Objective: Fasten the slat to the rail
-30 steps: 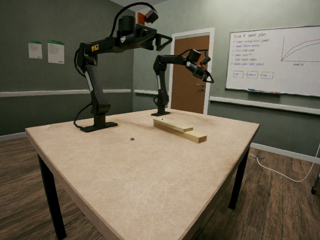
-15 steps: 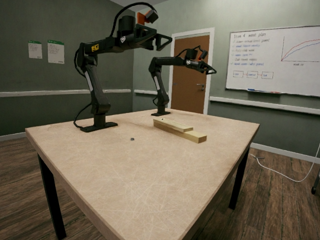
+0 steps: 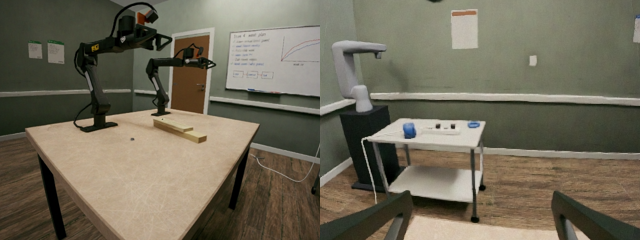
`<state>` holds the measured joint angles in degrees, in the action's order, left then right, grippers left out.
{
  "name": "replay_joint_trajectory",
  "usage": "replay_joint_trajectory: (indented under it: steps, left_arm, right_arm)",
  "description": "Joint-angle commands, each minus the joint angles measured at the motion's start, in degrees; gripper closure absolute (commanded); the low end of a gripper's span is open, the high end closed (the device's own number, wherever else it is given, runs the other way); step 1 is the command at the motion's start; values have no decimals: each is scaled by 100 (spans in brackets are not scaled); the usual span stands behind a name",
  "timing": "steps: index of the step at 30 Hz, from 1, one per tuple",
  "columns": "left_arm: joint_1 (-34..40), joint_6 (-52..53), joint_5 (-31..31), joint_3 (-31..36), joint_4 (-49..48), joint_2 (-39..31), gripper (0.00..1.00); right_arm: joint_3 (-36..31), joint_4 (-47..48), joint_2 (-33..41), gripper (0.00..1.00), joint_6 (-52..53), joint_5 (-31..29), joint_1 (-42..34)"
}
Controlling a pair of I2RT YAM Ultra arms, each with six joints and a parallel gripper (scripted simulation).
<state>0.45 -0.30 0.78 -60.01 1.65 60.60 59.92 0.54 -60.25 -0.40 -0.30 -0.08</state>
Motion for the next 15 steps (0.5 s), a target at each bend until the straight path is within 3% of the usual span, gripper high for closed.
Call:
replay_joint_trajectory:
  steps: [1, 15]
  left_arm:
    - [-73, 75, -65, -22, -256, -136, 0]
    - [-43, 31, -75, -29, -191, -74, 0]
  right_arm:
    - [37, -25, 38, 0, 40, 29, 7]
    - [37, -25, 38, 0, 40, 29, 7]
